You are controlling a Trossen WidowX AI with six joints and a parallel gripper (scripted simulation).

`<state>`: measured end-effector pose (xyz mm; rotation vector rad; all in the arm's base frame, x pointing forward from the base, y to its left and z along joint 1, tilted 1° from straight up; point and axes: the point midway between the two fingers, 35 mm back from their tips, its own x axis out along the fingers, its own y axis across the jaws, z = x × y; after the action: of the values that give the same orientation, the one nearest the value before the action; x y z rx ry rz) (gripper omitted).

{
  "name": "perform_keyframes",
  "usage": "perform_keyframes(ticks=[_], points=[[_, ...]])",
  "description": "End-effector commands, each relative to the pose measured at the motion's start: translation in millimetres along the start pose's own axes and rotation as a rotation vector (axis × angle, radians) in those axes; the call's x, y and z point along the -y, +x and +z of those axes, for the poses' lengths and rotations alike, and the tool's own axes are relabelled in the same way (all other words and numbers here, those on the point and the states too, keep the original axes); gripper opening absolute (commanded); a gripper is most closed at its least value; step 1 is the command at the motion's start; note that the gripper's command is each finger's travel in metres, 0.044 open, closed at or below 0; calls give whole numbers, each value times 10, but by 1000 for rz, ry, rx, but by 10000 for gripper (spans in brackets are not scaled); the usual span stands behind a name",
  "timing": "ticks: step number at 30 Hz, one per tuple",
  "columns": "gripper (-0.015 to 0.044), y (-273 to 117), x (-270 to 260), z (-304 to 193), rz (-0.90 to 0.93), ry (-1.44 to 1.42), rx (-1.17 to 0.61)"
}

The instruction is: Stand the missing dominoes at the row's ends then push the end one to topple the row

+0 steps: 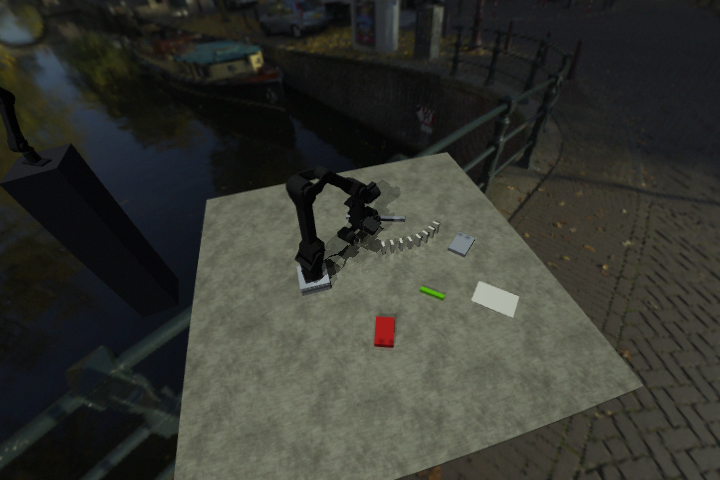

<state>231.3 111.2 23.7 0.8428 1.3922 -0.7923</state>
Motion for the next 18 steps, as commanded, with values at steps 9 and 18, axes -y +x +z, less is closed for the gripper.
perform_keyframes(ticks=[9, 18], points=[[440, 174, 6, 3, -3, 3, 3], [335, 176, 6, 3, -3, 3, 3]])
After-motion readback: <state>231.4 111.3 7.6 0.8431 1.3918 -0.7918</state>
